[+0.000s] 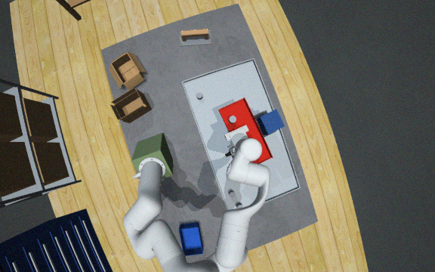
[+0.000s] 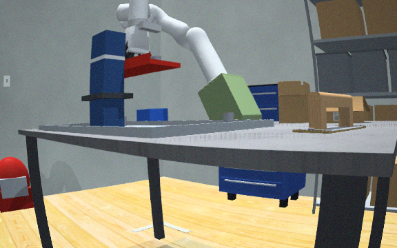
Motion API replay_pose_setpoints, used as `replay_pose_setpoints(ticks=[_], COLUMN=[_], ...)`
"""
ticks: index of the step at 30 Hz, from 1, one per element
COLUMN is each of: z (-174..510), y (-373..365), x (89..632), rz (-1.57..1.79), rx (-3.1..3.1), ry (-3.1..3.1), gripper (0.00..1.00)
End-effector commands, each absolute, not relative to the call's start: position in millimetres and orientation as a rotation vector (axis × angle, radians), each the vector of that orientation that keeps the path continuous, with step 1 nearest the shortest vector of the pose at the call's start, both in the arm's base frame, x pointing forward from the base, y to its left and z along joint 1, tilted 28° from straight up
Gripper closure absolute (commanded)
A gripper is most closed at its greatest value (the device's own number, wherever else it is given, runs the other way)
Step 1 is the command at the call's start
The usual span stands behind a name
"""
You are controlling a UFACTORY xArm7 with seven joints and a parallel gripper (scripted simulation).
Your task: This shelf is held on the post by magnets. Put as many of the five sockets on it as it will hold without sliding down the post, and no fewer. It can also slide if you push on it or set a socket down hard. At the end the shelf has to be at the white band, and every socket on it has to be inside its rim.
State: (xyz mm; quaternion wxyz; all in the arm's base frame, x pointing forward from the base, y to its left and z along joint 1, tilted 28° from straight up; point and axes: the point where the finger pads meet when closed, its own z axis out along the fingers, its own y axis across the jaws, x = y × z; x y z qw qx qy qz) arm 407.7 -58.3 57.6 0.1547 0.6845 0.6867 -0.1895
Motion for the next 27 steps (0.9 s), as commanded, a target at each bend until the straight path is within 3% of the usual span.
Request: replay_pose_setpoints(ticks=[1,27], z=[59,73], y=[-57,-50], x=[409,410], rz=[-0.539,-0.539], rx=[1.959,1.959], ry=[1.968,1.968], gripper=[0.53,0.53])
